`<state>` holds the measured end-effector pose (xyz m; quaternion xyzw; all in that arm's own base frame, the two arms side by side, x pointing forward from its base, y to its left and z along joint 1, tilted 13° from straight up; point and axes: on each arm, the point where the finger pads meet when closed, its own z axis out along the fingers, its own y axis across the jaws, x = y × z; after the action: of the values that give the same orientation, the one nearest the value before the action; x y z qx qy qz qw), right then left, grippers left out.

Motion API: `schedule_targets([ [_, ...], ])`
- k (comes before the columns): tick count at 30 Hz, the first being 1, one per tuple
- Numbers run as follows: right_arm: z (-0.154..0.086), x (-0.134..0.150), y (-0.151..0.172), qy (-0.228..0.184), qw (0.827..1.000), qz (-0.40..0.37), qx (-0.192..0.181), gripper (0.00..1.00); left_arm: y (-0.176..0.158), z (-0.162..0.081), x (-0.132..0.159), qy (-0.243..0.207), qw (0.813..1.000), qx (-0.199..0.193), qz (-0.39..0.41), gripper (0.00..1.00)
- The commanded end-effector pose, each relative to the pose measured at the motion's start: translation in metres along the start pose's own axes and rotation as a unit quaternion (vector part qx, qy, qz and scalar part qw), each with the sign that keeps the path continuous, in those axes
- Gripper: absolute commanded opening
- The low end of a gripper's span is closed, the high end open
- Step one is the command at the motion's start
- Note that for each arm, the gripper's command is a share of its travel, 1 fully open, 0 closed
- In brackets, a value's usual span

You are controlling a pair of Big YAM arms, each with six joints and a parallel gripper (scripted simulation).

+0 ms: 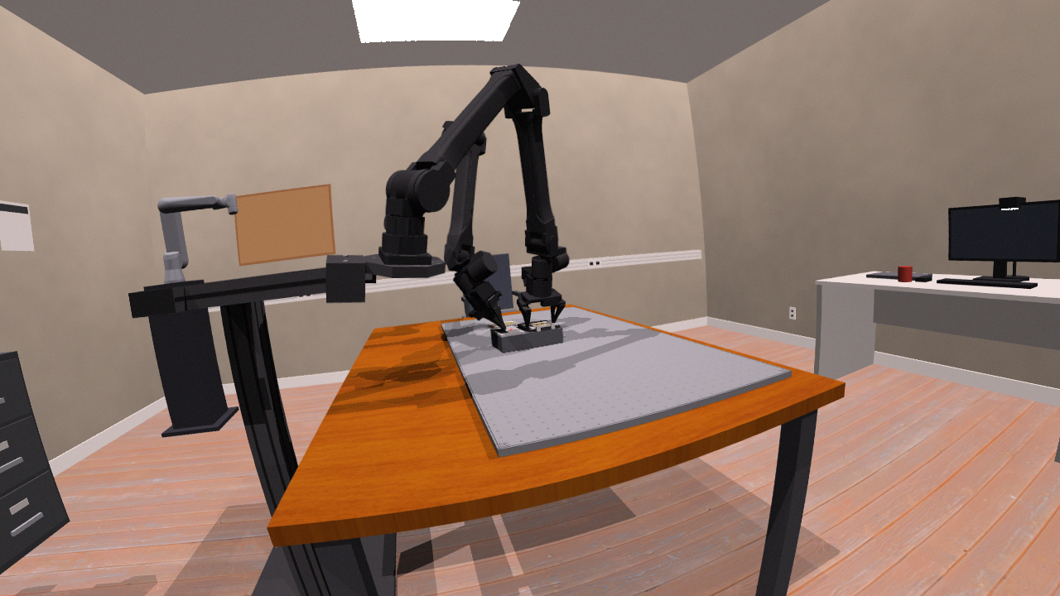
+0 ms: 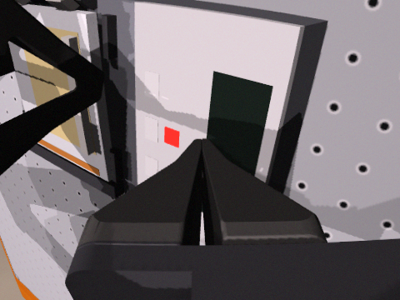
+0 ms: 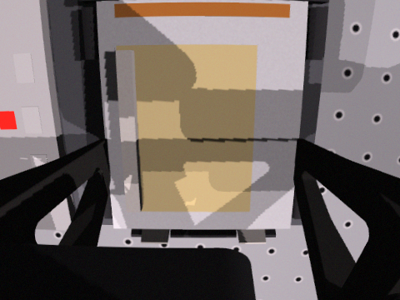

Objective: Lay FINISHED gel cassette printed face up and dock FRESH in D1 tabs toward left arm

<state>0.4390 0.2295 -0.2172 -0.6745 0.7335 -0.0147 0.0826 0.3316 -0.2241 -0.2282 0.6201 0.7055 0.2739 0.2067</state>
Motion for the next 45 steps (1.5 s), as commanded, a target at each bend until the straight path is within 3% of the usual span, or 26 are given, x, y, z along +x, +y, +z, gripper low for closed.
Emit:
schedule_targets([
  [1, 0.009, -0.015, -0.01, -0.028, 0.999, -0.011, 0.018, 0.0, -0.049, 0.027, 0.04, 0.039, 0.997, 0.053, 0.03, 0.0],
  [25, 0.002, -0.003, -0.004, -0.013, 1.0, -0.001, 0.004, 0.0, -0.049, 0.027, 0.04, 0.039, 0.997, 0.053, 0.03, 0.0],
  [32, 0.002, -0.003, -0.004, -0.013, 1.0, -0.001, 0.004, 0.0, -0.044, 0.024, 0.036, -0.001, 1.0, 0.0, 0.0, 0.0],
  [45, 0.002, -0.003, -0.004, -0.013, 1.0, -0.001, 0.004, 0.0, -0.033, 0.018, 0.027, -0.001, 1.0, 0.0, 0.0, 0.0],
])
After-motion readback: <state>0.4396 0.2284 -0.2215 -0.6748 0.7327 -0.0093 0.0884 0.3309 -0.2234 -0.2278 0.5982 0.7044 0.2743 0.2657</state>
